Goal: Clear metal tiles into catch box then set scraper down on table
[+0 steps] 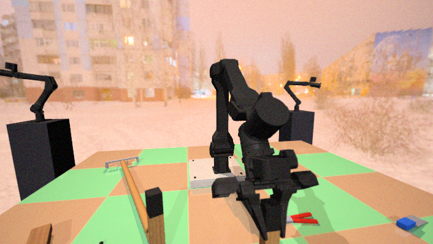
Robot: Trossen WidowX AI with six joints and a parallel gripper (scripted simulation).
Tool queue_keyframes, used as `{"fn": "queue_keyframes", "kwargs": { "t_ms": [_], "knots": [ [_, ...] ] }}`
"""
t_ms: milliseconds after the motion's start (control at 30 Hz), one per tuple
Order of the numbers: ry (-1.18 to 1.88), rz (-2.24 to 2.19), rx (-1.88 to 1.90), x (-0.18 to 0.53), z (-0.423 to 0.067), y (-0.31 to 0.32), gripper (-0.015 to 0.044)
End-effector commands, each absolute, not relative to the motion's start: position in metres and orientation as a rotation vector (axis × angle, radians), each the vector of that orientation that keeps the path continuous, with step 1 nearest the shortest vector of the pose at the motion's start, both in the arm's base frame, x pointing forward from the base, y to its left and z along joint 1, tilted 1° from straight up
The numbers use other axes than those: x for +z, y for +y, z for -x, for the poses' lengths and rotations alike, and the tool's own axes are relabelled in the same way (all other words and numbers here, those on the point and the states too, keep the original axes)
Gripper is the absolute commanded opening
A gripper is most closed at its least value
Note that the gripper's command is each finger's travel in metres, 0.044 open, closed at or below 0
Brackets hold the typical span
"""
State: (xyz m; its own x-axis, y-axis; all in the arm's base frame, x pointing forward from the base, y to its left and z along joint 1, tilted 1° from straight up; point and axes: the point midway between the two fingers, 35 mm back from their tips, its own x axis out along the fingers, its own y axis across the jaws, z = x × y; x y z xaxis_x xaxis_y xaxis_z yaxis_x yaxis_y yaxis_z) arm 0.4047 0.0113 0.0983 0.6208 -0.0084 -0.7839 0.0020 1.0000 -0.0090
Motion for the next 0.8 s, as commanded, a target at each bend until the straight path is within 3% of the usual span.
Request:
{"fn": "queue_keyframes", "kwargs": {
  "t_ms": [0,767],
  "knots": [
    [0.887,0.004,-0.012,0.102,-0.416,0.011,0.0],
    [0.884,0.004,-0.012,0.105,-0.45,0.013,0.0]
  ]
}}
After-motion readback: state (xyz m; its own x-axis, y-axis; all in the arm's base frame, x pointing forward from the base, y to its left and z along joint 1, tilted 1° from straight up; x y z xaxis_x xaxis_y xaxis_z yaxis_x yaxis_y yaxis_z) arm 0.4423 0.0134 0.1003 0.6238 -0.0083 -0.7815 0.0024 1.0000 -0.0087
